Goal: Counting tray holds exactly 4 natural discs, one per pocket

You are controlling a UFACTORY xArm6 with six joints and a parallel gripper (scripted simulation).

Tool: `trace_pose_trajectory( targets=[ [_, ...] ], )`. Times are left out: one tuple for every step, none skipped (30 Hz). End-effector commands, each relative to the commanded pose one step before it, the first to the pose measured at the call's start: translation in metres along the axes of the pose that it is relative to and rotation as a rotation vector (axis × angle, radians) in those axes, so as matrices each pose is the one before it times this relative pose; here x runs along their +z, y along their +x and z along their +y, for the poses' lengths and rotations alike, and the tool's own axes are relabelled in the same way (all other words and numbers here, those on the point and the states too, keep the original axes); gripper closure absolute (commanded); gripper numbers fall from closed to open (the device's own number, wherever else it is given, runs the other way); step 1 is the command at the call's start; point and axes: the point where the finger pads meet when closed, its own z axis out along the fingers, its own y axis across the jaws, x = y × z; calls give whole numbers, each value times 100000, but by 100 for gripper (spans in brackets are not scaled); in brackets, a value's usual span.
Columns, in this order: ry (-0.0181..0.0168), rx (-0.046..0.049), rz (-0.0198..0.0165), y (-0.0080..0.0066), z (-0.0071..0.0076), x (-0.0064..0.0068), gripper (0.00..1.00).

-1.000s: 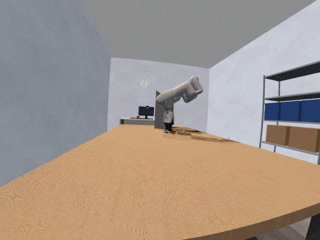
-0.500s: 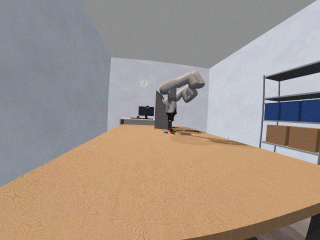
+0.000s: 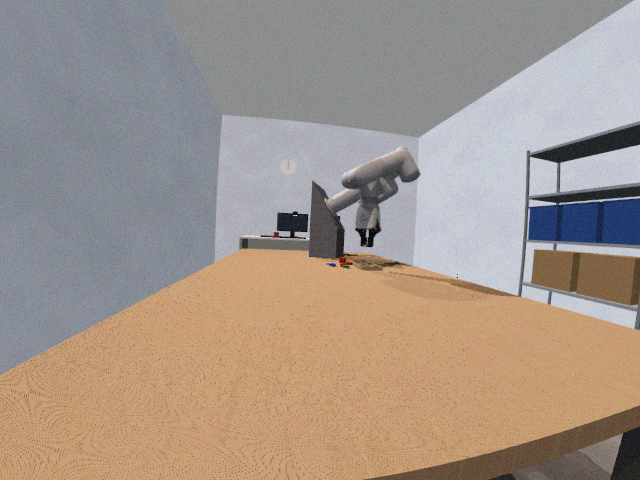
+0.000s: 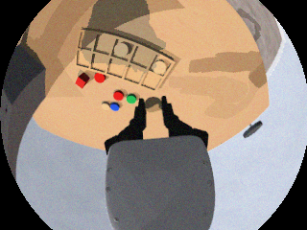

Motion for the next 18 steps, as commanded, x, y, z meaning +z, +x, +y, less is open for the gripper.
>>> trace_pose_trajectory(
  targets=[
    [524,330,219,25,-280,2835,100],
    [-19,-8,8,-1,11,1017,100],
    [10,5,-7,8,-9,853,100],
    [23,11,-13,12,-18,632,100],
    [0,0,0,0,0,0,100],
    [0,0,0,0,0,0,100],
    [20,9,-11,9,-15,389,100],
    [10,5,-6,5,-8,168,100],
    [2,1,-1,1,-1,27,100],
    [0,0,0,0,0,2,100],
    [-3,-2,1,-1,2,15,100],
    [-7,-4,3,-2,4,37,100],
    [-13,-6,6,-4,8,63,100],
    [-18,-9,8,-6,11,91,100],
    [-23,-11,10,-7,13,116,100],
    [-27,-13,12,-8,15,138,100],
    [-29,-14,13,-9,16,153,100],
    [-30,-14,14,-9,17,161,100]
  ],
)
